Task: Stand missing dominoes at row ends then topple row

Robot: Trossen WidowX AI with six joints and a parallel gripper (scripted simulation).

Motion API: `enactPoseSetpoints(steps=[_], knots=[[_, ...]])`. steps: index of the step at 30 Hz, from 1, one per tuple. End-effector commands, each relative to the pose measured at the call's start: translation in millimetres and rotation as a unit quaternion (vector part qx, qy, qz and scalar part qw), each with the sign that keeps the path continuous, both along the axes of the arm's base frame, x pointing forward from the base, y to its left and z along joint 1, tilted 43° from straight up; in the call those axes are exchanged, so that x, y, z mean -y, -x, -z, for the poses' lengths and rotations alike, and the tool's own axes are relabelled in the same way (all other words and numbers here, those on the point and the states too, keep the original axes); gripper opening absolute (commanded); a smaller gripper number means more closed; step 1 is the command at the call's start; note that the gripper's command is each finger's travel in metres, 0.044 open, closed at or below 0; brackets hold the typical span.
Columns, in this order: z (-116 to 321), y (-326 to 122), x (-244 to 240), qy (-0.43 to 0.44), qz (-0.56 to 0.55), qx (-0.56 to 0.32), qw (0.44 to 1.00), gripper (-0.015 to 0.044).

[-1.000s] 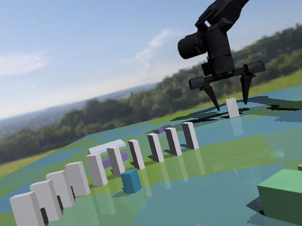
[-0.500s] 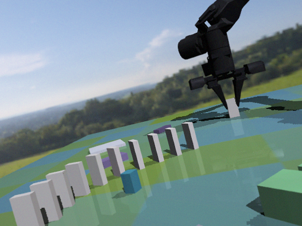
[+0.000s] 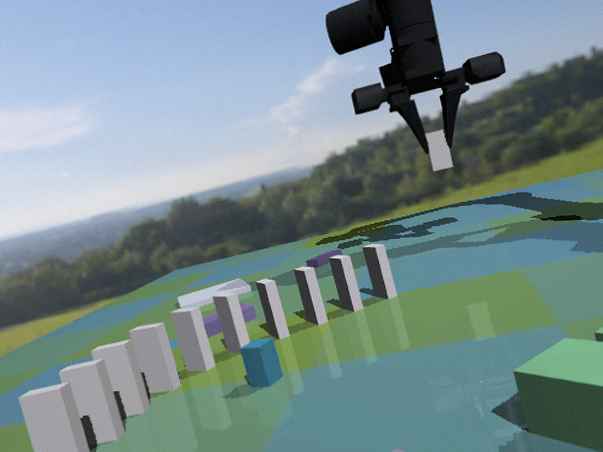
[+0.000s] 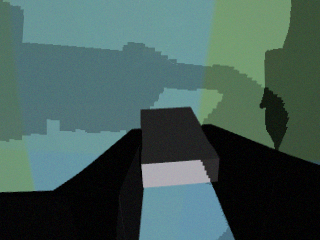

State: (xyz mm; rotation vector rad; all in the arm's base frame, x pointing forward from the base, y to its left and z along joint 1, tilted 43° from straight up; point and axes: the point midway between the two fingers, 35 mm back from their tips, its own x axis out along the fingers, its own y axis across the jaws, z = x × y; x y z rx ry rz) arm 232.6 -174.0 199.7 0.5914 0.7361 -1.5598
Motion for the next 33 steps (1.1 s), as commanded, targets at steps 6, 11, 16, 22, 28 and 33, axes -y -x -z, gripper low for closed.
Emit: enactPoseSetpoints(steps=[6, 11, 16, 22, 28, 33], knots=[[-35, 5, -29, 0.005, 0.015, -0.003, 1.0, 0.0107], [0, -29, -60, -0.037, -0.168, -0.158, 0.972, 0.0107], [47, -58, -108, -0.077, -0.385, -0.344, 0.853, 0.0107], [84, -69, -147, -0.098, -0.524, -0.467, 0.706, 0.0107], [121, -71, -186, -0.112, -0.627, -0.565, 0.524, 0.0107], [124, -70, -189, -0.113, -0.634, -0.573, 0.507, 0.0107]])
